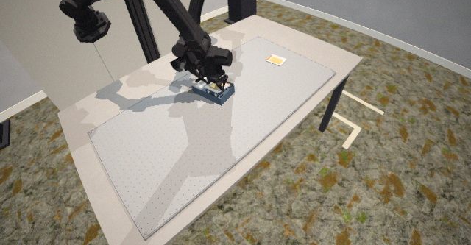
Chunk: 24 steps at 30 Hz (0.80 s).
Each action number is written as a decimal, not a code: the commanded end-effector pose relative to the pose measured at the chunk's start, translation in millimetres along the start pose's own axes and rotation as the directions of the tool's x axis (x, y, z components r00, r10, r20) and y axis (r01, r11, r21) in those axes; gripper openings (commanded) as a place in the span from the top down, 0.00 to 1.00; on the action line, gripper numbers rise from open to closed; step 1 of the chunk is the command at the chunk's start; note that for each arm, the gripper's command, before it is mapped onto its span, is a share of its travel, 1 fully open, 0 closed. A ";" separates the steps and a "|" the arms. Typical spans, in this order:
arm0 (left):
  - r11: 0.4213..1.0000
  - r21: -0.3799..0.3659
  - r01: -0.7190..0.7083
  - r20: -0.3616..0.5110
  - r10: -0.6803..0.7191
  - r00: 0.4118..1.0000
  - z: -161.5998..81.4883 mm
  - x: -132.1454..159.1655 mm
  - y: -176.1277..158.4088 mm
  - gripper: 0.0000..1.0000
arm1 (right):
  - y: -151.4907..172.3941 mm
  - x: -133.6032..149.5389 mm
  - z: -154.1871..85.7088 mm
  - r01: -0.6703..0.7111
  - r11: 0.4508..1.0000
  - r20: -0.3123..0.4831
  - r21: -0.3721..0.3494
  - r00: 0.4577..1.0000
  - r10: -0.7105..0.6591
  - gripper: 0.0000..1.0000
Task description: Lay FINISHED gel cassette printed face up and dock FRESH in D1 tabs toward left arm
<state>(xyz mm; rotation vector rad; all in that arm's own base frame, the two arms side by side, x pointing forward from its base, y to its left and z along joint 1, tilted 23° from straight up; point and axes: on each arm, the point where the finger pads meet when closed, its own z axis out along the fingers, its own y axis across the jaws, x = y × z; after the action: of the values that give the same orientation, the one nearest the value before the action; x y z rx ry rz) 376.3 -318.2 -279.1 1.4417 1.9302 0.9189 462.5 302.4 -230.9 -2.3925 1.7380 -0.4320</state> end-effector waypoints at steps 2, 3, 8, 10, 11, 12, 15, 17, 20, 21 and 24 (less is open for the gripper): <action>0.995 0.073 -0.062 -0.072 0.067 0.995 32.9 47.7 -49.3 1.00 | -14.4 -2.2 0.6 -0.007 1.000 0.013 0.030 1.000 0.006 1.00; 0.995 0.073 -0.062 -0.072 0.067 0.995 32.9 47.7 -49.3 1.00 | -14.4 -2.2 0.6 -0.007 1.000 0.013 0.030 1.000 0.006 1.00; 0.995 0.073 -0.062 -0.072 0.067 0.995 32.9 47.7 -49.3 1.00 | -14.4 -2.2 0.6 -0.007 1.000 0.013 0.030 1.000 0.006 1.00; 0.995 0.073 -0.062 -0.072 0.067 0.995 32.9 47.7 -49.3 1.00 | -13.1 -1.7 0.6 -0.007 1.000 0.011 0.027 1.000 0.007 1.00; 0.995 0.073 -0.062 -0.072 0.067 0.995 32.9 47.7 -49.3 1.00 | -11.9 -1.3 0.5 -0.007 1.000 0.011 0.027 1.000 0.007 1.00; 0.995 0.073 -0.062 -0.072 0.067 0.995 32.9 47.7 -49.3 1.00 | -11.9 -1.3 0.5 -0.007 1.000 0.011 0.027 1.000 0.007 1.00; 0.995 0.073 -0.062 -0.072 0.067 0.995 32.9 47.7 -49.3 1.00 | -11.9 -1.3 0.5 -0.007 1.000 0.011 0.027 1.000 0.007 1.00; 0.995 0.073 -0.062 -0.072 0.067 0.995 32.9 47.7 -49.3 1.00 | -11.9 -1.3 0.5 -0.007 1.000 0.011 0.027 1.000 0.007 1.00; 0.995 0.073 -0.062 -0.072 0.067 0.995 32.9 47.7 -49.3 1.00 | -11.9 -1.3 0.5 -0.007 1.000 0.011 0.027 1.000 0.007 1.00; 0.995 0.073 -0.062 -0.072 0.067 0.995 32.9 47.7 -49.3 1.00 | -11.9 -1.3 0.5 -0.007 1.000 0.011 0.027 1.000 0.007 1.00; 0.995 0.073 -0.062 -0.072 0.067 0.995 32.9 47.7 -49.3 1.00 | -11.9 -1.3 0.5 -0.007 1.000 0.011 0.027 1.000 0.007 1.00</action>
<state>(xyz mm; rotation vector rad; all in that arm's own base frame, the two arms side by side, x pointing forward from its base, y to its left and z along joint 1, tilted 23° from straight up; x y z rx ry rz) 376.3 -318.2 -279.1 1.4417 1.9302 0.9189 462.5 302.4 -230.8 -2.3925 1.7380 -0.4320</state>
